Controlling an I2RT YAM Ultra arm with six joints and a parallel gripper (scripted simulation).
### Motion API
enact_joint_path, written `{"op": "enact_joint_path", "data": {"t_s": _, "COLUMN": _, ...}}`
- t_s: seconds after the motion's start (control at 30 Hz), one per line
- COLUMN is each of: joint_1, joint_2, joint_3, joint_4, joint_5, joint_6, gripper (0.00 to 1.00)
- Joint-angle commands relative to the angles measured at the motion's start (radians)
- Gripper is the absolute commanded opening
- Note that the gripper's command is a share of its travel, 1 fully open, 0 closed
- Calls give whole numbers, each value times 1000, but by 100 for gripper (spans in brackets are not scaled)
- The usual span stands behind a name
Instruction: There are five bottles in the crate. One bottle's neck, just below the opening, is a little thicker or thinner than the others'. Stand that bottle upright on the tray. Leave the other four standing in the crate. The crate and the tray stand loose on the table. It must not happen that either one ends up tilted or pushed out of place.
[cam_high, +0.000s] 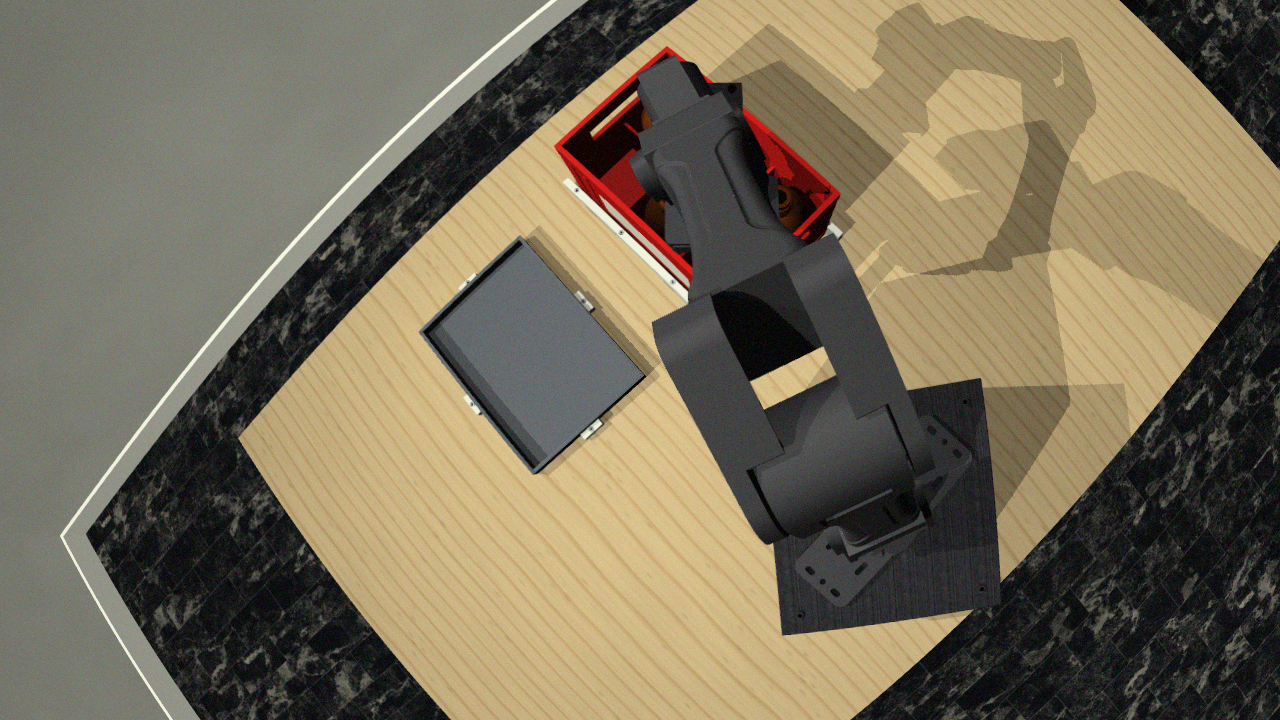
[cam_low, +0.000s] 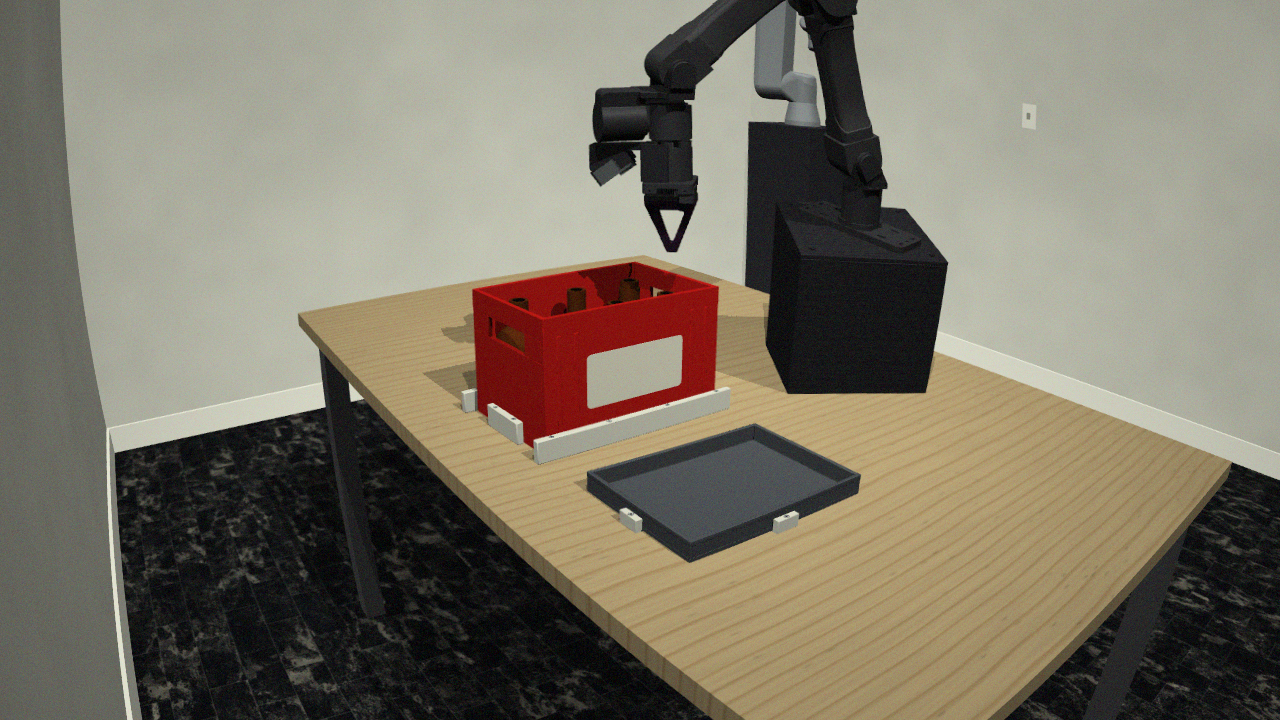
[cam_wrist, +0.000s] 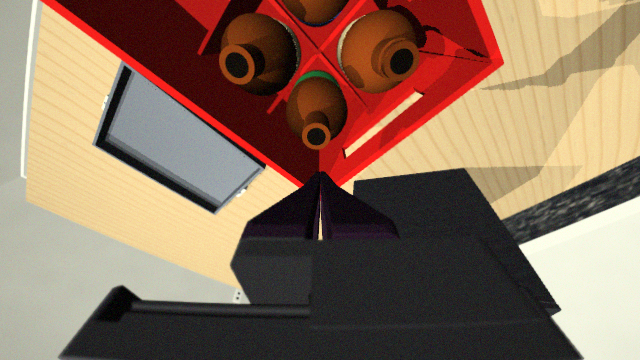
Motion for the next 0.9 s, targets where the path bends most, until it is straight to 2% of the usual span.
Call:
{"op": "enact_joint_path", "data": {"t_s": 0.0, "joint_1": -19, "joint_2": -33, "joint_3": 38, "joint_4": 0, "joint_5": 2, "joint_6": -10, "gripper": 0}}
{"op": "enact_joint_path", "data": {"t_s": 0.07, "joint_1": -65, "joint_2": 29, "joint_3": 62, "joint_4": -16, "joint_5": -1, "joint_6": -55, "gripper": 0}}
{"op": "enact_joint_path", "data": {"t_s": 0.13, "joint_1": -65, "joint_2": 29, "joint_3": 62, "joint_4": -16, "joint_5": -1, "joint_6": -55, "gripper": 0}}
{"op": "enact_joint_path", "data": {"t_s": 0.2, "joint_1": -153, "joint_2": 77, "joint_3": 106, "joint_4": -23, "joint_5": 1, "joint_6": -141, "gripper": 0}}
{"op": "enact_joint_path", "data": {"t_s": 0.37, "joint_1": -243, "joint_2": 144, "joint_3": 172, "joint_4": -39, "joint_5": -5, "joint_6": -232, "gripper": 0}}
{"op": "enact_joint_path", "data": {"t_s": 0.83, "joint_1": -247, "joint_2": 157, "joint_3": 190, "joint_4": -51, "joint_5": -9, "joint_6": -242, "gripper": 0}}
{"op": "enact_joint_path", "data": {"t_s": 0.87, "joint_1": -228, "joint_2": 120, "joint_3": 188, "joint_4": -41, "joint_5": -11, "joint_6": -242, "gripper": 61}}
